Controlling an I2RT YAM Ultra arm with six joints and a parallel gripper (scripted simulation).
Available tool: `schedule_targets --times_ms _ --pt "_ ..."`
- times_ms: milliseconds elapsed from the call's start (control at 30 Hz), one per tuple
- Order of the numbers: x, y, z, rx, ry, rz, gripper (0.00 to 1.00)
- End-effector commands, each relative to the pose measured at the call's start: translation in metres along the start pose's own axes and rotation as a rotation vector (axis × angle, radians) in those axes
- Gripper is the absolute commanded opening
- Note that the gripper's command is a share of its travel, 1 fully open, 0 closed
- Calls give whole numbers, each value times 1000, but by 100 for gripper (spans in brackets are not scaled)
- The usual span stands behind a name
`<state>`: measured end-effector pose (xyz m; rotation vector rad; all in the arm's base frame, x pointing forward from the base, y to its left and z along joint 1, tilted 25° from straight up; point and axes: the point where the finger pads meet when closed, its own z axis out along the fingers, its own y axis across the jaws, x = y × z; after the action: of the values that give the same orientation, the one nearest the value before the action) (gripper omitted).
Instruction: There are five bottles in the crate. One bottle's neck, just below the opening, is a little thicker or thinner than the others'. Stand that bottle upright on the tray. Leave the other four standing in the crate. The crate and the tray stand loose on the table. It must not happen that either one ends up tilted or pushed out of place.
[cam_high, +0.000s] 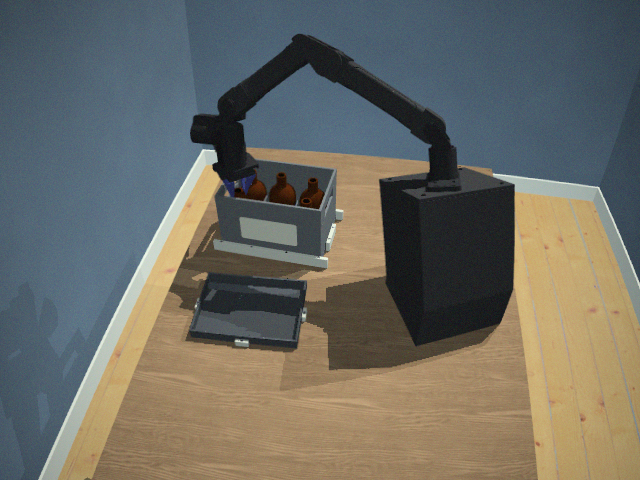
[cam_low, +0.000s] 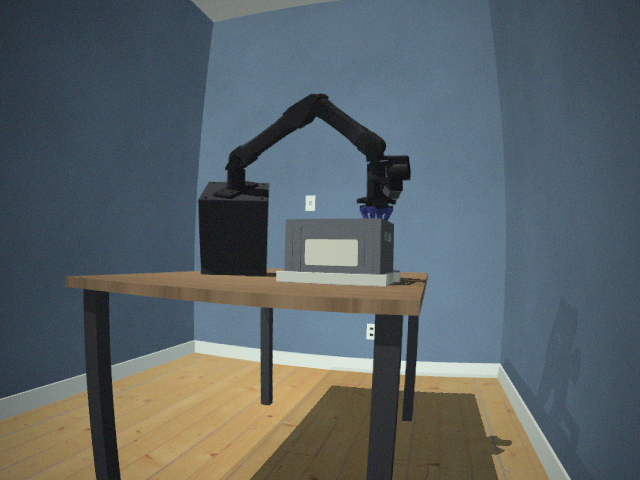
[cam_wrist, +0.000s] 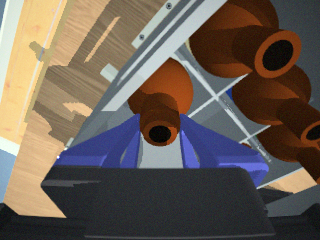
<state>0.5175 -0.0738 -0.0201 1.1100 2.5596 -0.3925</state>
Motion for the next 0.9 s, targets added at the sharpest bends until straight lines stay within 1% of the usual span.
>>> schedule_targets --times_ms 0,500,633,733,867 --pt "-4 4 -6 -11 -22 -3 0" --pt "-4 4 -6 -11 -22 -3 0" --pt "-4 3 -9 -11 -22 -3 0" --pt "-4 3 -14 -12 -23 -3 0" --pt "2 1 -15 -2 -11 -11 0"
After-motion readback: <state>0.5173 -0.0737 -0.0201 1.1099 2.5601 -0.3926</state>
